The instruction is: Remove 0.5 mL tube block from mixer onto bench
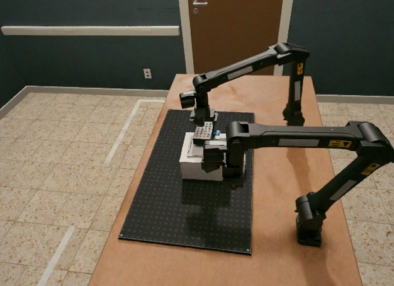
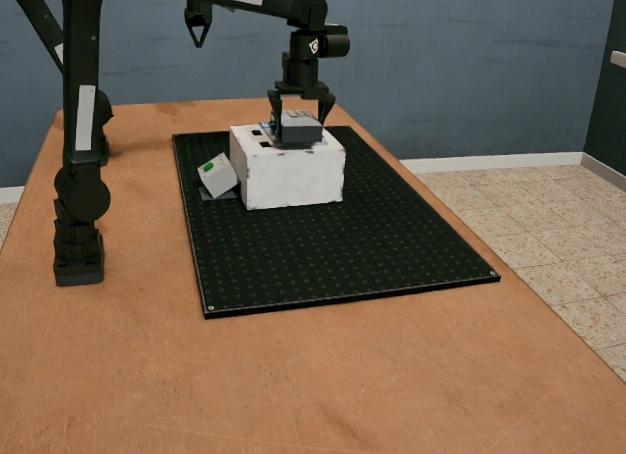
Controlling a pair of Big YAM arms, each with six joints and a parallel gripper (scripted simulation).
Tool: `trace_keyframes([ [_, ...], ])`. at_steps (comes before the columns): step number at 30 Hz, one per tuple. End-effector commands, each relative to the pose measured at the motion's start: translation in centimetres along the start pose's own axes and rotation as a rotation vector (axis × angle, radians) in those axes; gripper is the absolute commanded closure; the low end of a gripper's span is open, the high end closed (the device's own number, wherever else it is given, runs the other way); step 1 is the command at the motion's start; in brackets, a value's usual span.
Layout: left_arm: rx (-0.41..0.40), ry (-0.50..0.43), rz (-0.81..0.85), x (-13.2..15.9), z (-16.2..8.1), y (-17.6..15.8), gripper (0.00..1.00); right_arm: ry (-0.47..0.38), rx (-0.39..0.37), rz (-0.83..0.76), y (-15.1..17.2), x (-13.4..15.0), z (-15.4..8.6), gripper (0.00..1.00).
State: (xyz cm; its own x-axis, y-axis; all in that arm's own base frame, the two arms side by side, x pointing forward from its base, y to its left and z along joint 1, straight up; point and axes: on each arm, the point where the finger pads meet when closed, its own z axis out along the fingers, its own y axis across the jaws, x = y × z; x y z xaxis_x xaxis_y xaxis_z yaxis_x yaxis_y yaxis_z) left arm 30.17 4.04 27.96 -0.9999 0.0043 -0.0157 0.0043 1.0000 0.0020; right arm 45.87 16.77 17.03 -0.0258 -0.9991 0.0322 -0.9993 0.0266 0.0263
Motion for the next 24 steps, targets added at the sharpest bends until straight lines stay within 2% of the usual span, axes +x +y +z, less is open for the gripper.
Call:
trace_keyframes([
  [1,-0.003,-0.013,0.015,-0.1,-0.6,-0.2,1.0,-0.062,0.143,-0.027,-1.2,1.0,-6.2,1.0],
  [6,-0.001,-0.001,0.015,0.2,-0.2,-0.2,1.0,-0.068,0.15,-0.037,-1.1,1.0,-6.4,1.0],
  [14,-0.001,-0.001,0.015,0.2,-0.2,-0.2,1.0,-0.038,0.103,-0.031,-0.5,4.1,-3.7,1.0],
  [19,-0.003,-0.021,0.015,-0.3,-1.0,-0.2,1.0,-0.057,0.142,-0.03,-0.9,5.3,-5.4,1.0],
  [24,-0.005,-0.032,0.014,-0.5,-1.4,-0.1,1.0,-0.058,0.138,-0.04,-0.3,5.1,-5.8,1.0],
])
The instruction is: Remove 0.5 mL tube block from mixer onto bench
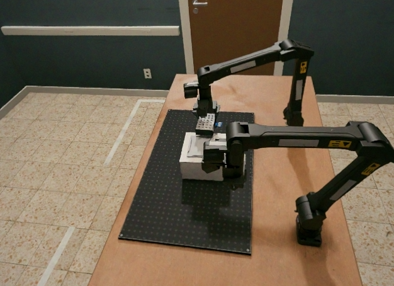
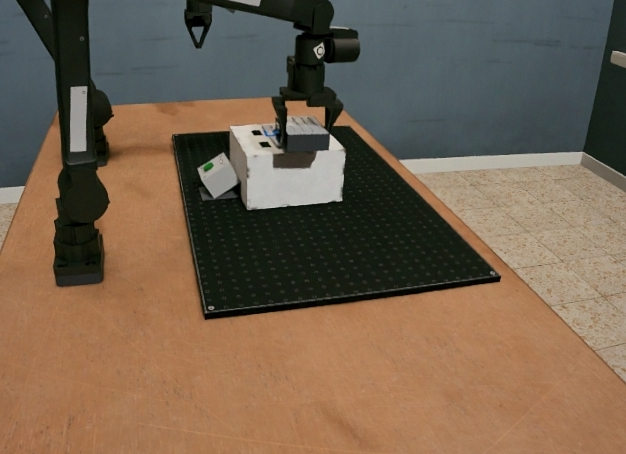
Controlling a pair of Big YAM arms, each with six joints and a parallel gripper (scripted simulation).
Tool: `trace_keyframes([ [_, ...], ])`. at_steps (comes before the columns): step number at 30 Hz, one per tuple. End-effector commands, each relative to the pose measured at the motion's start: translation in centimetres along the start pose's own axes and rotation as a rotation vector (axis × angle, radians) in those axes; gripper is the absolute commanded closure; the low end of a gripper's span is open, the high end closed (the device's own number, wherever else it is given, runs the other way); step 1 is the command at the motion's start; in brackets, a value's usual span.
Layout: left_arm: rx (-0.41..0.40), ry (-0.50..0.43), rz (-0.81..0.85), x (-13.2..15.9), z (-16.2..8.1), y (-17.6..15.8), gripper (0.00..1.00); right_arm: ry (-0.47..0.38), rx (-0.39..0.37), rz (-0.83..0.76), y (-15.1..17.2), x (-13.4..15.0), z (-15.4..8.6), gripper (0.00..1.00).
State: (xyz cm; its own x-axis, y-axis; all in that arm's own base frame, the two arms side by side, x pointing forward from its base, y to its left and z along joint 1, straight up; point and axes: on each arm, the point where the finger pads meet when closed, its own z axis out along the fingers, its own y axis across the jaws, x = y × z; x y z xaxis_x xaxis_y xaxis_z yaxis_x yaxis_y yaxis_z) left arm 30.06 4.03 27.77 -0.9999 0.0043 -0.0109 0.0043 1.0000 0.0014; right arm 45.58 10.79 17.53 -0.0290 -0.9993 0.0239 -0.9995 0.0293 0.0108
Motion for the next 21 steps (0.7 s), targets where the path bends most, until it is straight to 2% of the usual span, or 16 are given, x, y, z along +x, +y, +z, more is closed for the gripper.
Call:
trace_keyframes([
  [1,-0.006,-0.041,0.014,-0.7,-1.8,-0.1,1.0,-0.049,0.121,-0.046,-0.5,-0.9,-5.6,1.0],
  [3,-0.007,-0.049,0.014,-0.9,-2.1,-0.1,1.0,-0.038,0.114,-0.051,-0.5,-0.4,-5.5,1.0],
  [8,-0.008,-0.059,0.014,-1.1,-2.5,-0.1,1.0,-0.017,0.058,-0.035,0.3,2.2,-3.5,1.0],
  [11,-0.009,-0.062,0.014,-1.2,-2.6,0.0,1.0,-0.014,0.06,-0.031,0.6,3.4,-3.5,1.0],
  [14,-0.009,-0.063,0.014,-1.2,-2.6,0.0,1.0,-0.016,0.064,-0.032,0.6,3.7,-3.7,1.0],
  [17,-0.009,-0.066,0.014,-1.2,-2.8,0.0,1.0,-0.039,0.101,-0.042,0.1,3.0,-4.8,1.0],
  [21,-0.01,-0.069,0.014,-1.3,-2.9,0.0,1.0,-0.026,0.136,-0.047,-0.4,4.2,-5.5,1.0],
])
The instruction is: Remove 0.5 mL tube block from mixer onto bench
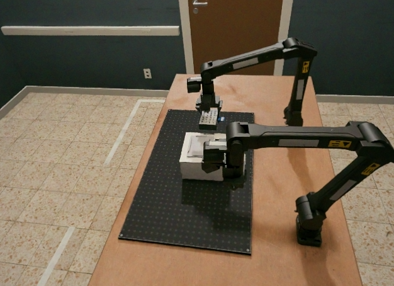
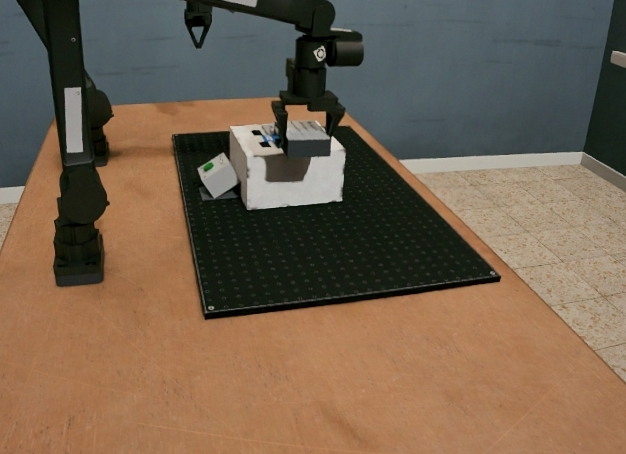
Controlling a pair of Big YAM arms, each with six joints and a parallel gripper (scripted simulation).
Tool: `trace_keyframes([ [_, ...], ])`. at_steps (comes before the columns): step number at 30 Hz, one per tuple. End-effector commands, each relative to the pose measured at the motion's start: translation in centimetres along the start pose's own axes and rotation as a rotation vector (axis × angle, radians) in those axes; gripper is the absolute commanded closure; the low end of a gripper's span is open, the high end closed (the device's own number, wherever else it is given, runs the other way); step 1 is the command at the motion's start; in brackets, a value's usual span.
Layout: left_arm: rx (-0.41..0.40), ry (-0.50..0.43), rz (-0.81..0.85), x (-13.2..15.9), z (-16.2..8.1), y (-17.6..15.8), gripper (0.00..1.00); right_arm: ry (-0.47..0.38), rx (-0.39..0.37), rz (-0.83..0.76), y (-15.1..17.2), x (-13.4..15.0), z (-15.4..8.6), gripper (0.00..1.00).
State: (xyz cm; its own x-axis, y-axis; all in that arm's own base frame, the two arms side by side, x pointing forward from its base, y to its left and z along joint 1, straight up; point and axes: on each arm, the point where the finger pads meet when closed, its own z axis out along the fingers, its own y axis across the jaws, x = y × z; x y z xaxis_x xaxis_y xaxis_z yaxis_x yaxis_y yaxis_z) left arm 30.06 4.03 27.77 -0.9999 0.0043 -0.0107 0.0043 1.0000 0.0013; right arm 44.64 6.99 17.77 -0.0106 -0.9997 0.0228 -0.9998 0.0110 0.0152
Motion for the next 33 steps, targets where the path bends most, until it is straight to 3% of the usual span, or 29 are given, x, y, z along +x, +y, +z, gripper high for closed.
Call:
trace_keyframes([
  [1,-0.01,-0.07,0.014,-1.3,-3.0,0.0,1.0,-0.023,0.143,-0.026,-1.3,0.8,-5.5,1.0],
  [8,-0.01,-0.076,0.014,-1.5,-3.2,0.0,1.0,-0.015,0.091,-0.013,-0.7,3.6,-2.8,1.0],
  [23,-0.002,-0.021,0.013,-0.4,-1.1,-0.1,1.0,-0.015,0.11,0.014,-1.0,3.2,-5.1,1.0],
  [33,0.001,0.002,0.013,0.2,-0.2,-0.2,1.0,-0.015,0.119,0.012,-0.7,4.5,-3.0,1.0],
])
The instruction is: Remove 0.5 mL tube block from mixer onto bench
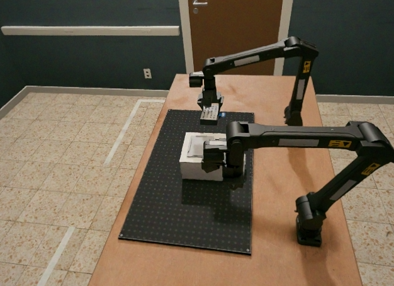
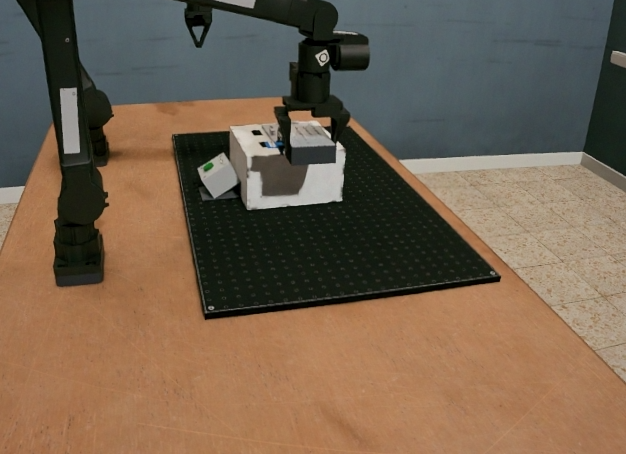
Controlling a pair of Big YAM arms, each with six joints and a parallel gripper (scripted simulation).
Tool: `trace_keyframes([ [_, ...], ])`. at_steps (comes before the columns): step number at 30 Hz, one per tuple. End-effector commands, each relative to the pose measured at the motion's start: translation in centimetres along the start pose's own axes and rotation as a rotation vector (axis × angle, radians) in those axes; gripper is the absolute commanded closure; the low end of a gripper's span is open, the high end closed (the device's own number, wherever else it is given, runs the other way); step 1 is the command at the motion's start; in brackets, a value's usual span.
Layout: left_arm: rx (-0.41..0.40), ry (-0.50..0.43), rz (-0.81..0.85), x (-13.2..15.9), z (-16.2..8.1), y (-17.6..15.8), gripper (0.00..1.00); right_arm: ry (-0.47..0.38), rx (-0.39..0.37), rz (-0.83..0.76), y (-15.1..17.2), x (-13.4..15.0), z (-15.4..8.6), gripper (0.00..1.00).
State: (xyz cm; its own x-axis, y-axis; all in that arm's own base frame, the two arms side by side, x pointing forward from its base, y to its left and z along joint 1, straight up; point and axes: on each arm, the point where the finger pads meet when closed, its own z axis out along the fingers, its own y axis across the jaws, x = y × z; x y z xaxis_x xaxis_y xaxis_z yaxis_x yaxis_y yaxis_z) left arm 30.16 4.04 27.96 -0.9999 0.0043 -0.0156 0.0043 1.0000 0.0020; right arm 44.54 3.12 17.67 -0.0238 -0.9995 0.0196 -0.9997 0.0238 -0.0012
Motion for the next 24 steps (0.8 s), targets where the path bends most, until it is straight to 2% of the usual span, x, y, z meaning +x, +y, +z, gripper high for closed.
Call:
trace_keyframes([
  [1,0.002,0.008,0.013,0.3,0.0,-0.2,1.0,-0.011,0.099,-0.006,-0.7,0.8,-2.9,1.0],
  [6,0.0,-0.005,0.013,0.0,-0.5,-0.2,1.0,-0.01,0.093,-0.025,-0.1,1.3,-1.9,1.0],
  [14,-0.003,-0.028,0.012,-0.5,-1.4,-0.1,1.0,-0.013,0.122,-0.016,-0.8,1.7,-2.2,1.0],
  [21,-0.006,-0.05,0.012,-1.0,-2.2,0.0,1.0,-0.008,0.053,-0.02,0.5,2.7,1.2,1.0],
  [24,-0.006,-0.052,0.012,-1.0,-2.3,0.0,1.0,-0.014,0.061,-0.033,-0.1,2.4,1.5,1.0],
])
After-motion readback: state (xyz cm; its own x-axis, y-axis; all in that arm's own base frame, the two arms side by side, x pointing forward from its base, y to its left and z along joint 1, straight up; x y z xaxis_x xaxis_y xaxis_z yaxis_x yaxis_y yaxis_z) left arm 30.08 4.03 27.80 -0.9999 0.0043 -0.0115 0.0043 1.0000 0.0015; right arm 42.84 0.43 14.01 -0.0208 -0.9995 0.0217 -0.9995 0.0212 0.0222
